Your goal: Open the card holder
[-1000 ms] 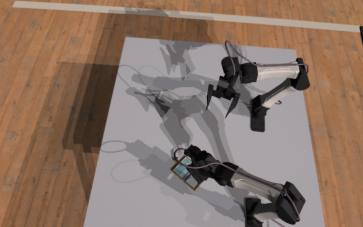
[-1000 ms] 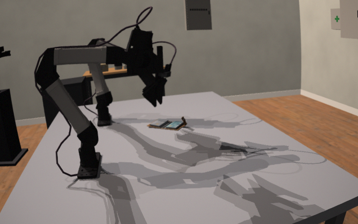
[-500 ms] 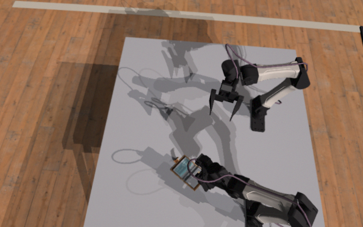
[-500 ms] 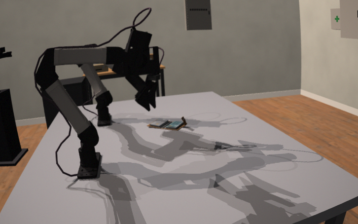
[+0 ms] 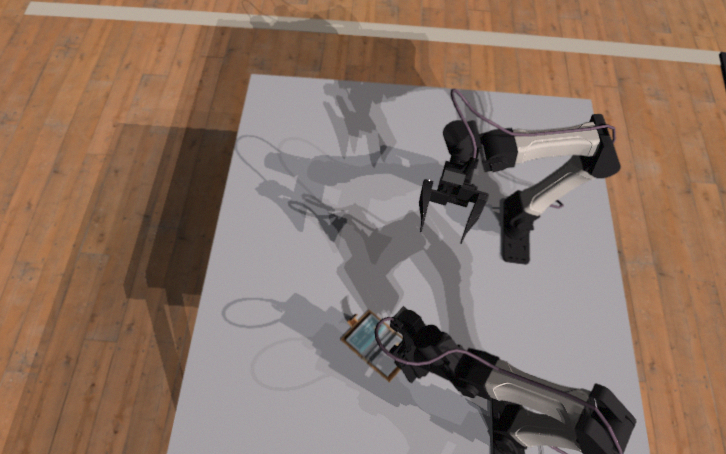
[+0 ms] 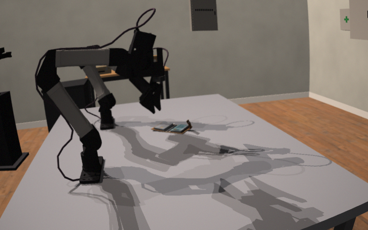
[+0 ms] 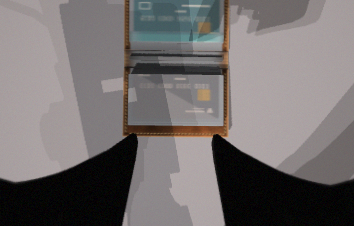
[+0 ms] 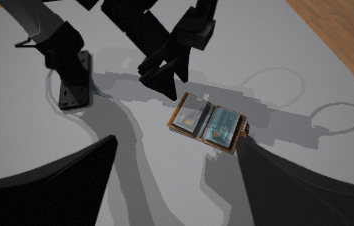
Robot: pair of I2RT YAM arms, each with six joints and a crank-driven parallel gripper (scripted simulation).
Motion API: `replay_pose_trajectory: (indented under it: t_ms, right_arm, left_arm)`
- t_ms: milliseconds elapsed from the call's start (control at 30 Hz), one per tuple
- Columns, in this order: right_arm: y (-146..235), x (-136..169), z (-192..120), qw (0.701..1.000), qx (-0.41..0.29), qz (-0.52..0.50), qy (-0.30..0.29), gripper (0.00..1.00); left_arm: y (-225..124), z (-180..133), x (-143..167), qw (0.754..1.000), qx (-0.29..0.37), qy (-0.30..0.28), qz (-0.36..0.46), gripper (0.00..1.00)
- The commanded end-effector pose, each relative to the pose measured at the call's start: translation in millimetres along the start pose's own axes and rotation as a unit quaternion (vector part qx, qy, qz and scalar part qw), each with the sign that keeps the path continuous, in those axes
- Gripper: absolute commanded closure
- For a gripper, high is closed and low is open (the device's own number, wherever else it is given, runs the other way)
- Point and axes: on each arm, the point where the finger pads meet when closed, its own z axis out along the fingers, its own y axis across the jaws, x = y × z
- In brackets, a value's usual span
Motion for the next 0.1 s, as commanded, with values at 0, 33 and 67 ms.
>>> replay_pose_trajectory:
  t_ms: [0,33,67]
  right_arm:
    - [2.6,-4.2,0.0,1.0,-0.002,-0.008,-0.002,0.0]
    - [2.6,-4.2,0.0,1.0,-0.002,-0.008,-0.002,0.0]
    - [2.6,-4.2,0.0,1.0,-0.002,-0.008,-0.002,0.0]
  left_arm:
    - [1.7,-0.1,-11.9,1.0,0.001,-0.02,0.007,0.4]
    - [1.7,-0.1,-11.9,1.0,0.001,-0.02,0.007,0.4]
    - [1.7,-0.1,-11.9,1.0,0.001,-0.02,0.007,0.4]
